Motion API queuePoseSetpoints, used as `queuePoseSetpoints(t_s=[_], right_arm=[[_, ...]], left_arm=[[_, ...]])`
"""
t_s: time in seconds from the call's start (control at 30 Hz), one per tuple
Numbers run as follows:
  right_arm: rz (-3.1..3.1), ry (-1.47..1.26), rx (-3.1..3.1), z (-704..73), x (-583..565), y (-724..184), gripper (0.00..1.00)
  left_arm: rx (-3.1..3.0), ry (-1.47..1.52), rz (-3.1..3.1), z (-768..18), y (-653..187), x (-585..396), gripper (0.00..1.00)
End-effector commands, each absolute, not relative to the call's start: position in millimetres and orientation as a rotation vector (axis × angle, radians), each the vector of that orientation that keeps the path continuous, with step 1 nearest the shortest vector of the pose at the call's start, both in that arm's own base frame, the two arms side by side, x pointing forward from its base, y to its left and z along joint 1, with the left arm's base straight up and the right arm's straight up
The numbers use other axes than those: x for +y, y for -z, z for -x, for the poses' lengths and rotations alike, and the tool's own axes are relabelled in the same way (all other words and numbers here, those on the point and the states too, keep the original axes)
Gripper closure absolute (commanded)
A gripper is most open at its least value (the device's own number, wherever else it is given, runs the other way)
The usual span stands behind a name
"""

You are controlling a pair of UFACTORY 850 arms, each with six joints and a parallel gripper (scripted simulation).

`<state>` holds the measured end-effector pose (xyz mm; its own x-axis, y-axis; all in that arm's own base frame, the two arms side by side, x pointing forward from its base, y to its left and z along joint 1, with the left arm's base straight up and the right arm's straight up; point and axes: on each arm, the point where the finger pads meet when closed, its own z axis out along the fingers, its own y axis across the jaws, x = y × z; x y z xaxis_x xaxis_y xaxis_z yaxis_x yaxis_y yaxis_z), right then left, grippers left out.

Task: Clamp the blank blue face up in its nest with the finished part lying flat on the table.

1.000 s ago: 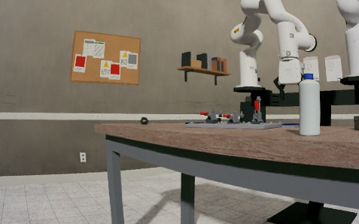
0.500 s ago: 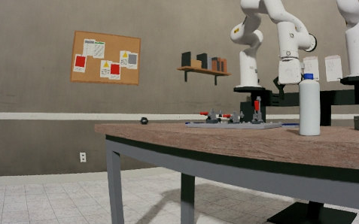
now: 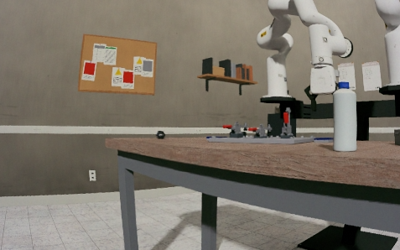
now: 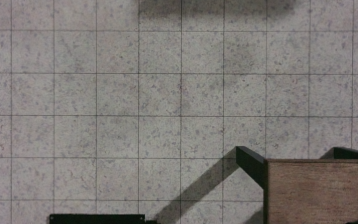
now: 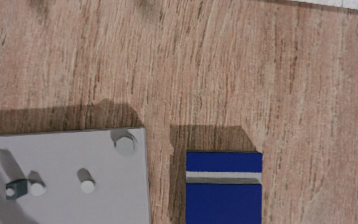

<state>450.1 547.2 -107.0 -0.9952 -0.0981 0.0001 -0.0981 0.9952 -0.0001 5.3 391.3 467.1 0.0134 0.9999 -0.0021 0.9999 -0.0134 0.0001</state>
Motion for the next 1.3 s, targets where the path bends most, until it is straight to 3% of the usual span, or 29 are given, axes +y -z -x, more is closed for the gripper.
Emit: queuePoseSetpoints(t_s=[0.0,1.27], right_arm=[[-0.154,0.002,-3.139,-451,548,106,0.0],[-0.154,0.003,-3.139,-451,548,17,0.0]], left_arm=[[2.207,0.0,-2.236,-5,-468,392,0.0],[2.207,0.0,-2.236,-5,-468,392,0.0]])
